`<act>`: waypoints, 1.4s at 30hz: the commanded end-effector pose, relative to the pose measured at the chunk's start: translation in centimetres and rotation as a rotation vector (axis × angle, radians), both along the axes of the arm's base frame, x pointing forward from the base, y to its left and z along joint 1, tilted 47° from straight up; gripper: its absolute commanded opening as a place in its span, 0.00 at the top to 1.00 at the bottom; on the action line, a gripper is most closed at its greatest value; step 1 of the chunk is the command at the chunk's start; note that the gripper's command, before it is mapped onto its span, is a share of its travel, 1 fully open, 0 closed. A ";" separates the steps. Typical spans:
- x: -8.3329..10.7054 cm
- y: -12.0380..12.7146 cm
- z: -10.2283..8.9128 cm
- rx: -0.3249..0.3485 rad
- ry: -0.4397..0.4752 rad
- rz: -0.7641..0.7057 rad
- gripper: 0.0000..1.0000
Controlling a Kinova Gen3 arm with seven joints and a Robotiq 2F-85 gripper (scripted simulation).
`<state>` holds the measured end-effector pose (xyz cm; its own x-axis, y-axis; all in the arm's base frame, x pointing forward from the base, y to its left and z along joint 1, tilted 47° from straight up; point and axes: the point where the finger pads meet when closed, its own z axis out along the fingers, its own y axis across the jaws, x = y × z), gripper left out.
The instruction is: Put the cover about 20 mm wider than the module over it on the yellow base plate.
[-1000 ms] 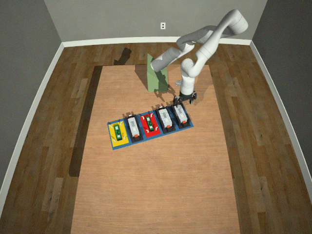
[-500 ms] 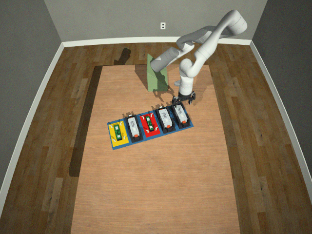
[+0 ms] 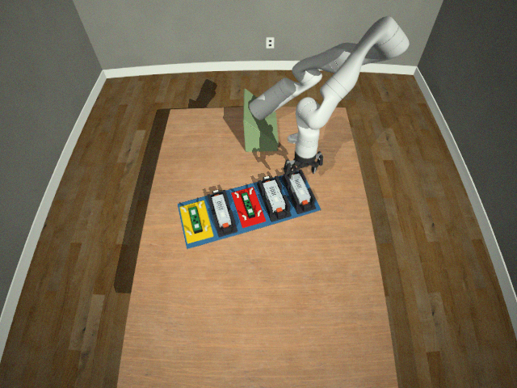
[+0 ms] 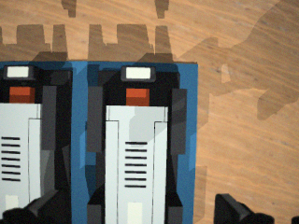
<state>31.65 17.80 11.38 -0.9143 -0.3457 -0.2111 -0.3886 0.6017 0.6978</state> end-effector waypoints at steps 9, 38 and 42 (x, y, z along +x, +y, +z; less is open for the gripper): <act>0.1 0.1 -0.4 0.000 -0.001 -0.001 0.00; -0.1 1.7 -2.2 0.000 -0.001 -0.001 0.00; -0.2 2.3 -2.7 0.000 -0.001 -0.001 0.00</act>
